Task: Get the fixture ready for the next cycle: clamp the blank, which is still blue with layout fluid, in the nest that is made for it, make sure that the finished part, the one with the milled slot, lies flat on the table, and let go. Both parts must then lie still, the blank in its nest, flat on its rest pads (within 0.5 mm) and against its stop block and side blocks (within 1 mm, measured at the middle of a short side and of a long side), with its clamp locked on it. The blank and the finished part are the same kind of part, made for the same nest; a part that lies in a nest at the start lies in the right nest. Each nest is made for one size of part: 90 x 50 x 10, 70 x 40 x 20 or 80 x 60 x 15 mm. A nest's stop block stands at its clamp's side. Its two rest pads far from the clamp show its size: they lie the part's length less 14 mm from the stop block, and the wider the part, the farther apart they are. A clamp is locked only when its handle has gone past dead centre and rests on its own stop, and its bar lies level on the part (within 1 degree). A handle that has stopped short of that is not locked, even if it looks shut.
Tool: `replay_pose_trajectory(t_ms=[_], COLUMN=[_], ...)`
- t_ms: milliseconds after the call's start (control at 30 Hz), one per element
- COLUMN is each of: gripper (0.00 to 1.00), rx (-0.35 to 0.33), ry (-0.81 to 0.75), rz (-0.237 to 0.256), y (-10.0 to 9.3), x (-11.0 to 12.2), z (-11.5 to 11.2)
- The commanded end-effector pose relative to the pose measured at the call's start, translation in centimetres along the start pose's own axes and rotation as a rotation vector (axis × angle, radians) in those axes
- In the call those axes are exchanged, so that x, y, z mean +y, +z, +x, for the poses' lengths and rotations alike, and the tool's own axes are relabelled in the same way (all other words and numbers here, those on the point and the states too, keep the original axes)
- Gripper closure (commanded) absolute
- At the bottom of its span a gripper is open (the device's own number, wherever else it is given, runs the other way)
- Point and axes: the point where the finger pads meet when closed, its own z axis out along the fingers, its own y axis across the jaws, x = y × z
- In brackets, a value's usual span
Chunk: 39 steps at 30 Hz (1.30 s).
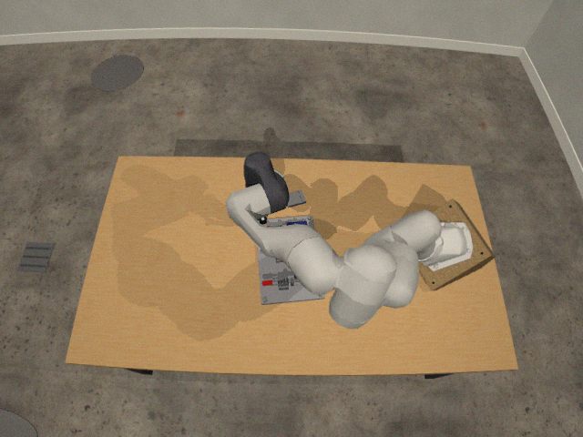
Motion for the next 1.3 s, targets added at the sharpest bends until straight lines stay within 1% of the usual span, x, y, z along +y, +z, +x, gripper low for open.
replay_pose_trajectory(t_ms=[0, 1267], gripper=[1.00, 1.00], rx=[-0.005, -0.005], ry=[0.001, 0.001], rz=[0.001, 0.001], y=[0.05, 0.45], x=[-0.02, -0.02], z=[-0.22, -0.22])
